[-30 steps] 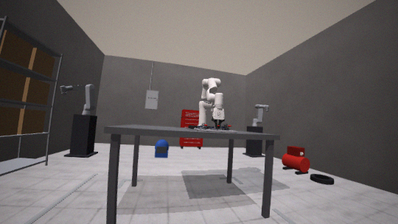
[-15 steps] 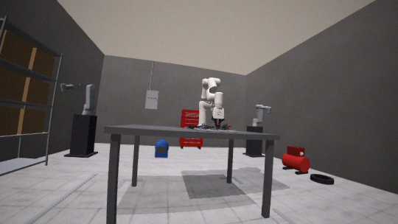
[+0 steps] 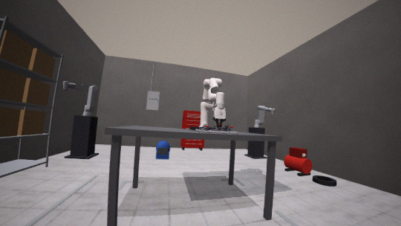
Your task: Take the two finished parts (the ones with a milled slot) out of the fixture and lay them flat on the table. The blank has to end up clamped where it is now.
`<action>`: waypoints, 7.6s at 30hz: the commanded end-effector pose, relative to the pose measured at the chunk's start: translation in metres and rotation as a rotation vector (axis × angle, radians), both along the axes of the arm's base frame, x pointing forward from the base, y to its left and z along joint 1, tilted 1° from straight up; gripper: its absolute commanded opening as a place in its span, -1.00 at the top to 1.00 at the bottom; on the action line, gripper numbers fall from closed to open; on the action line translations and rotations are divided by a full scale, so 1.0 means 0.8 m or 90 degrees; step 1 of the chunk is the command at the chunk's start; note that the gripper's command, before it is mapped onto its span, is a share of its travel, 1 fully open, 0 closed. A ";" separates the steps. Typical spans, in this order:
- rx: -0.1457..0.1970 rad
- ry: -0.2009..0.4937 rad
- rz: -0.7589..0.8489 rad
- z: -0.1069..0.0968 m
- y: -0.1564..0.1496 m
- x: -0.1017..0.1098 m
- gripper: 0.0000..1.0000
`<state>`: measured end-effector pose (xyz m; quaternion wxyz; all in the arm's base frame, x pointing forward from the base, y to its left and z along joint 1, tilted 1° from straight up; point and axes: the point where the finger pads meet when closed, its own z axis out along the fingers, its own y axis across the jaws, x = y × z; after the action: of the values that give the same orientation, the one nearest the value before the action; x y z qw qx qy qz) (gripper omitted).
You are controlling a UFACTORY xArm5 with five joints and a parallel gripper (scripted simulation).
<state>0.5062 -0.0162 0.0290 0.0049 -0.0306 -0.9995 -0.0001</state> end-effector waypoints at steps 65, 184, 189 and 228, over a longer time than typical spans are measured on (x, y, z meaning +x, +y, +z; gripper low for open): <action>0.000 -0.002 0.000 0.018 0.002 -0.042 1.00; 0.000 -0.003 0.000 0.057 0.004 -0.048 0.03; 0.000 -0.003 0.000 0.073 0.004 -0.048 0.03; 0.000 -0.002 0.000 0.078 0.004 -0.048 -1.00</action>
<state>0.4662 -0.0132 0.0904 0.0052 -0.0308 -0.9995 0.0000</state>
